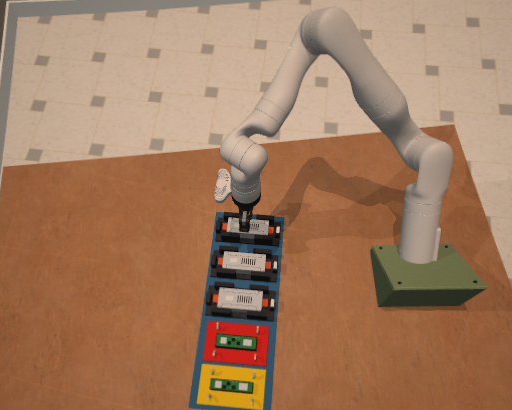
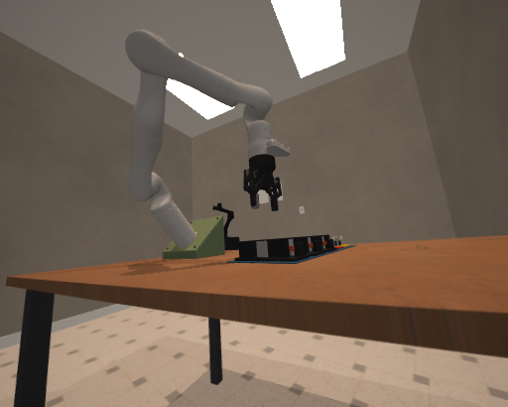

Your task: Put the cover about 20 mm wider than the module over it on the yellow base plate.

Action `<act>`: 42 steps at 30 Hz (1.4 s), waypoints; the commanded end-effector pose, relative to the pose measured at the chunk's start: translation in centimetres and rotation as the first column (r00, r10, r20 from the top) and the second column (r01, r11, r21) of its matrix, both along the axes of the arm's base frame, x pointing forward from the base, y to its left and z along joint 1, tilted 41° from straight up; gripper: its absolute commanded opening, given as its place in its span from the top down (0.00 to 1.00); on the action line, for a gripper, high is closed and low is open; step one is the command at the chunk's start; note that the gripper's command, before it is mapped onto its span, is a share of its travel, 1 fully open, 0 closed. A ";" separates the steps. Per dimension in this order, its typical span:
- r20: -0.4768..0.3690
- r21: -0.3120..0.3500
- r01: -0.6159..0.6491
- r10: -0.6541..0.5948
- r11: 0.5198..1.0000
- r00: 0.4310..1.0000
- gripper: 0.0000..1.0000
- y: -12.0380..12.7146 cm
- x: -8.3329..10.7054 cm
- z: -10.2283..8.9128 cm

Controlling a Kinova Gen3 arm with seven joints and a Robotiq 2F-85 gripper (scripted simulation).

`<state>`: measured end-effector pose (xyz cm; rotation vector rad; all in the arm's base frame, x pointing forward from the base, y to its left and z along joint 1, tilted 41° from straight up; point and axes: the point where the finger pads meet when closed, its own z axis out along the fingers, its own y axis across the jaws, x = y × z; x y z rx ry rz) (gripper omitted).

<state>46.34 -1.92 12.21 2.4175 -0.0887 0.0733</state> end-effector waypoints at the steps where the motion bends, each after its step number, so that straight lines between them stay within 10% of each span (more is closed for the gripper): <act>1: 0.001 0.001 -0.001 0.001 1.000 1.000 0.00 0.0 0.0 0.0; 42: 0.001 0.001 -0.001 0.001 1.000 1.000 0.00 -2.1 0.1 -2.5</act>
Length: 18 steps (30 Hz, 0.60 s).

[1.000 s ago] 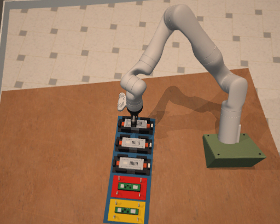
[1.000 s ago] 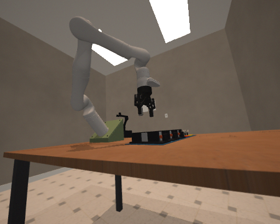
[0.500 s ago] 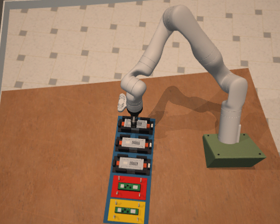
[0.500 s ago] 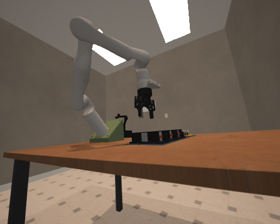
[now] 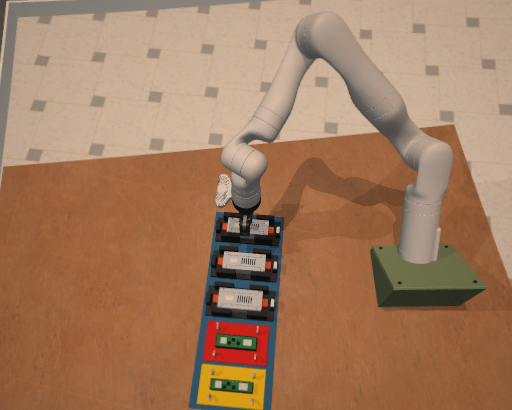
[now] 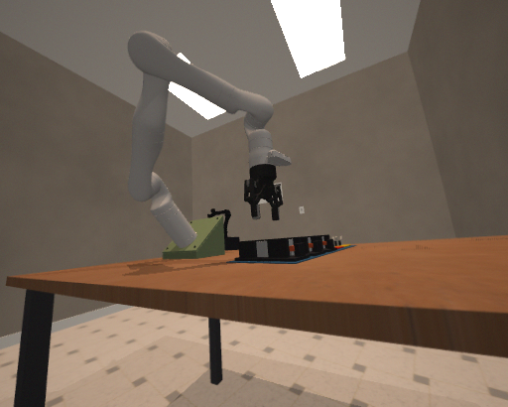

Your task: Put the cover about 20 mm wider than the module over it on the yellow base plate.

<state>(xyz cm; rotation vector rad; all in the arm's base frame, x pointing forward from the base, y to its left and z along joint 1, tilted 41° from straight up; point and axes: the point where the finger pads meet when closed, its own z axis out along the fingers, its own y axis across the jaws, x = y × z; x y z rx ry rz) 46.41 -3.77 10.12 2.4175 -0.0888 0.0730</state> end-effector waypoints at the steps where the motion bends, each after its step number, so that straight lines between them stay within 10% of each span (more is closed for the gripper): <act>1: 0.002 0.001 -0.001 0.001 1.000 1.000 0.00 -0.4 0.1 -0.5; 18: 0.002 0.001 -0.001 0.001 1.000 1.000 0.00 -1.7 0.1 -2.0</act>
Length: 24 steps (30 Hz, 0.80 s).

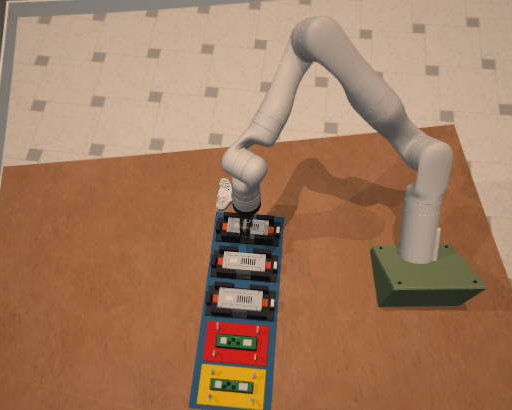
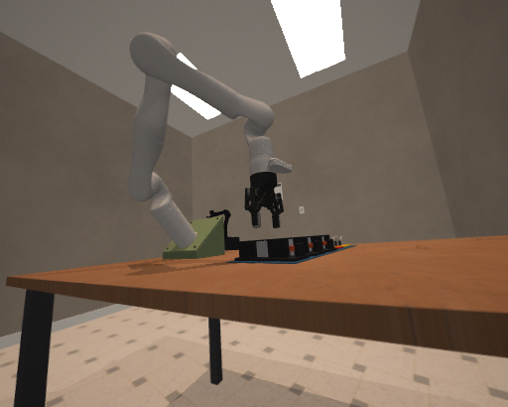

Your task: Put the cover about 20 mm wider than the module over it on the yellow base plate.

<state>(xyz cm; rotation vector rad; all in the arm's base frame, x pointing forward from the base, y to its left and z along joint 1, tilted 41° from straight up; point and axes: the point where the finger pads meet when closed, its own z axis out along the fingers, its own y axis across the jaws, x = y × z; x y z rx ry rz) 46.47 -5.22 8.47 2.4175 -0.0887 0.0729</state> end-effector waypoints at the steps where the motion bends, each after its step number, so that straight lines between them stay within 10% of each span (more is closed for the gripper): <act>1: 0.002 0.001 -0.001 0.001 1.000 1.000 0.00 -0.3 0.1 -0.4; 24: 0.002 0.001 -0.001 0.001 1.000 1.000 0.00 -1.0 0.1 -1.1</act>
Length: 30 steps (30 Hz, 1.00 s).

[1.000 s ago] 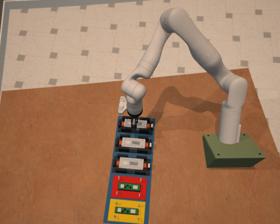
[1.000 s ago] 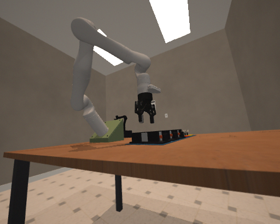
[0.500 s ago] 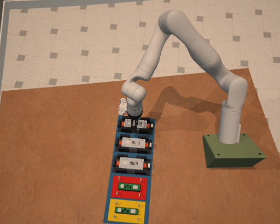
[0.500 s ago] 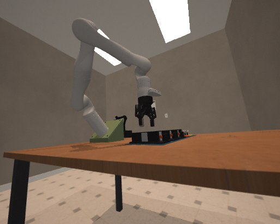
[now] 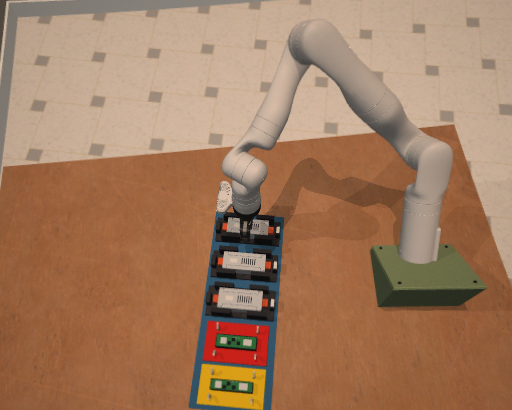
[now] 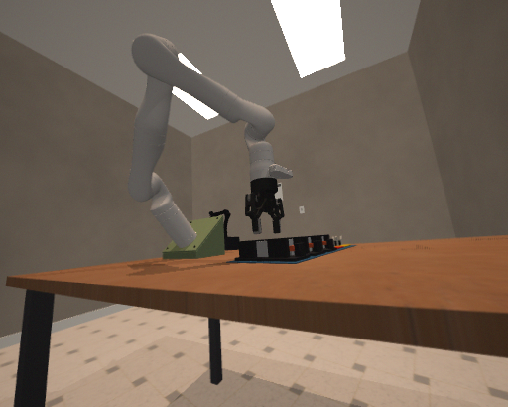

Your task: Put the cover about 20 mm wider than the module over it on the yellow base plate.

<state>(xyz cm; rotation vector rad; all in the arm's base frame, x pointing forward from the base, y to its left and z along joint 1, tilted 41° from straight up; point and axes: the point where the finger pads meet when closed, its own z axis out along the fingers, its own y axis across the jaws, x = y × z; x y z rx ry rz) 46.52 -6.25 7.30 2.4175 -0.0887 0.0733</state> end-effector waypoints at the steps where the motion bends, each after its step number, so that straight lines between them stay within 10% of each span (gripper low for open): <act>1: 0.001 0.001 -0.001 0.001 1.000 1.000 0.00 0.0 0.0 0.0; 30: 0.001 0.001 -0.001 0.001 1.000 1.000 0.00 -1.3 0.1 -1.5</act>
